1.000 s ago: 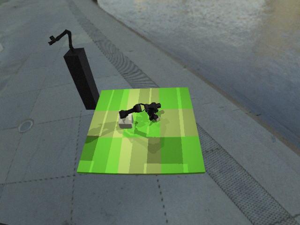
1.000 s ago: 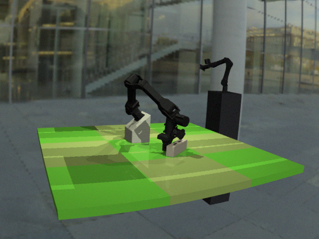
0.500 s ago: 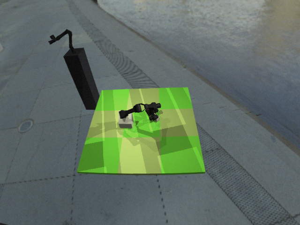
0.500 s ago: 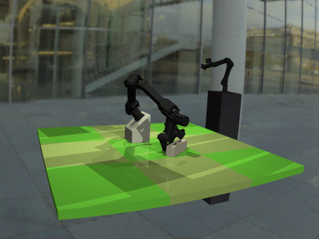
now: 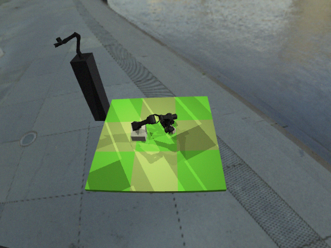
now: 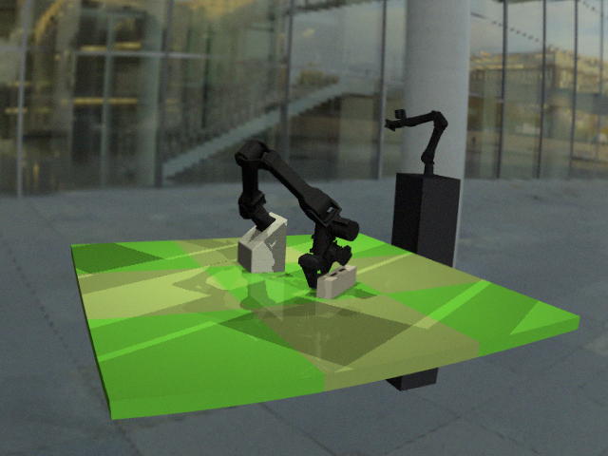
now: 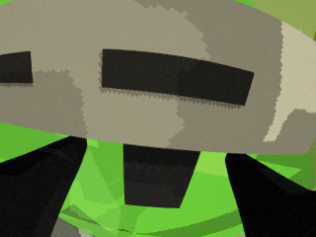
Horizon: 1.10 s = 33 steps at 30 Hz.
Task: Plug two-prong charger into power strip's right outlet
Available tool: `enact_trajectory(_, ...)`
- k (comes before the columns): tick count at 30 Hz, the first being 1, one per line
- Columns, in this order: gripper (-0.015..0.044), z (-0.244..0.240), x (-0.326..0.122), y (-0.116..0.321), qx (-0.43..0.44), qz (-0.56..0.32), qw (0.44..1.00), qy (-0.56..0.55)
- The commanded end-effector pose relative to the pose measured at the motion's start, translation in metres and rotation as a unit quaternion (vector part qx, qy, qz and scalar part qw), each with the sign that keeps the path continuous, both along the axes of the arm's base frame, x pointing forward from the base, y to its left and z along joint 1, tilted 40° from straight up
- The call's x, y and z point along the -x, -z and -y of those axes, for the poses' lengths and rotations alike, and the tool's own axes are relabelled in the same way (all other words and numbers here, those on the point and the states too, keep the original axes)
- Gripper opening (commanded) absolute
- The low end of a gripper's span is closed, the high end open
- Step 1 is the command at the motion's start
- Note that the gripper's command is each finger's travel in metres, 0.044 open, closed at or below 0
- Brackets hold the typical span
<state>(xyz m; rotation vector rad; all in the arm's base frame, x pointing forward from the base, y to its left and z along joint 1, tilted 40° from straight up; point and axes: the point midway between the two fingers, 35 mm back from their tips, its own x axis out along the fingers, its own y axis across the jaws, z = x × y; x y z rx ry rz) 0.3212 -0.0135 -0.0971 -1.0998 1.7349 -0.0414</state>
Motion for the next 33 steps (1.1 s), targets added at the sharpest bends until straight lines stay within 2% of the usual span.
enact_trajectory(1,0.0440,0.001,0.002,0.000,-0.001,0.000,1.000,-0.002)
enact_trajectory(33,0.0440,0.009,0.013,-0.007,-0.004,0.004,1.000,-0.003)
